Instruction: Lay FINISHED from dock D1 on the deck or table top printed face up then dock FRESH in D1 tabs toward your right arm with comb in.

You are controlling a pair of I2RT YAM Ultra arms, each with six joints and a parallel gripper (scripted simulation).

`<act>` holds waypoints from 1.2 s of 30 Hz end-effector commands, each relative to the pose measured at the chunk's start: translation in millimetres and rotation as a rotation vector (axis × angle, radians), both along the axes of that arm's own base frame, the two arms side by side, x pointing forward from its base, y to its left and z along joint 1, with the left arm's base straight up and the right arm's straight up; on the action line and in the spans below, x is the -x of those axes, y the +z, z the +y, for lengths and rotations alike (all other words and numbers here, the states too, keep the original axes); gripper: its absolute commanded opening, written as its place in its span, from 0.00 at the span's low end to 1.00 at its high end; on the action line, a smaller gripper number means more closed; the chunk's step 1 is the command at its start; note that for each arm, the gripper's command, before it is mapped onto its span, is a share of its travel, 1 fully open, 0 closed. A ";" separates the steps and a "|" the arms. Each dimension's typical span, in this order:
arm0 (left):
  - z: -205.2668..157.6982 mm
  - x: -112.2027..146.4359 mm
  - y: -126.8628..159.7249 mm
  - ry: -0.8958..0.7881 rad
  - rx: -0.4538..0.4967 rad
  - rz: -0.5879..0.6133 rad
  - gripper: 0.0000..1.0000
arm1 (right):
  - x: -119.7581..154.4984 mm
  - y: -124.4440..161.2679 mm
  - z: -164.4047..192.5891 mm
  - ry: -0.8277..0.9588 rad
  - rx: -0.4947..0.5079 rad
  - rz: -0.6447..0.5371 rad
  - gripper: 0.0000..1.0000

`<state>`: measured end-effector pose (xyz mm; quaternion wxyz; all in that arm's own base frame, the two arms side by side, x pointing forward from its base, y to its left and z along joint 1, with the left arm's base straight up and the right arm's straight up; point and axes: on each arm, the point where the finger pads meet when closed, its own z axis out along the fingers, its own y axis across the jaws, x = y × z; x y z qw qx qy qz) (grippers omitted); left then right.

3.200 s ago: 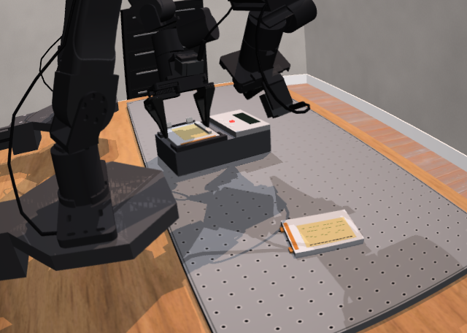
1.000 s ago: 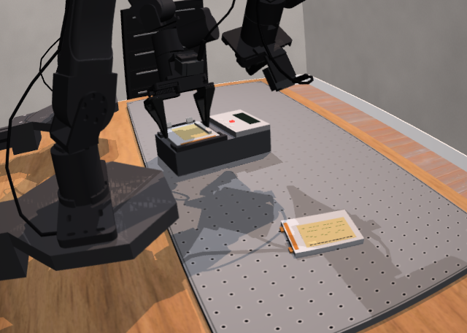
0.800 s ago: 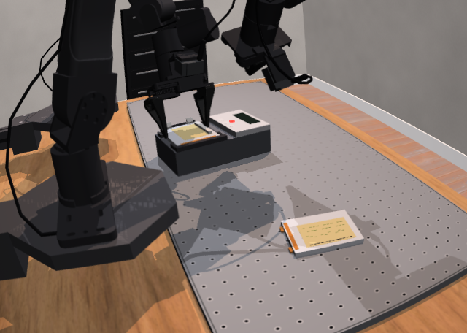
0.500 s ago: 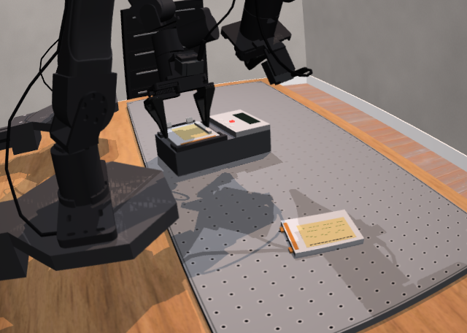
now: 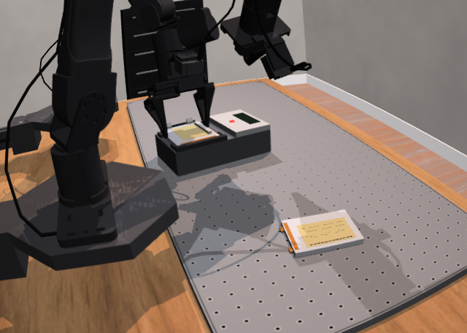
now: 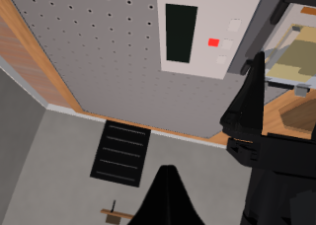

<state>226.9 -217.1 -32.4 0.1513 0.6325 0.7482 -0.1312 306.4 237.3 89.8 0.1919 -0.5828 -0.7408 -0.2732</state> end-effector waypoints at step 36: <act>-2.5 -2.7 2.9 0.001 0.011 -0.011 0.00 | -0.9 44.6 -34.2 0.192 0.066 -0.122 0.00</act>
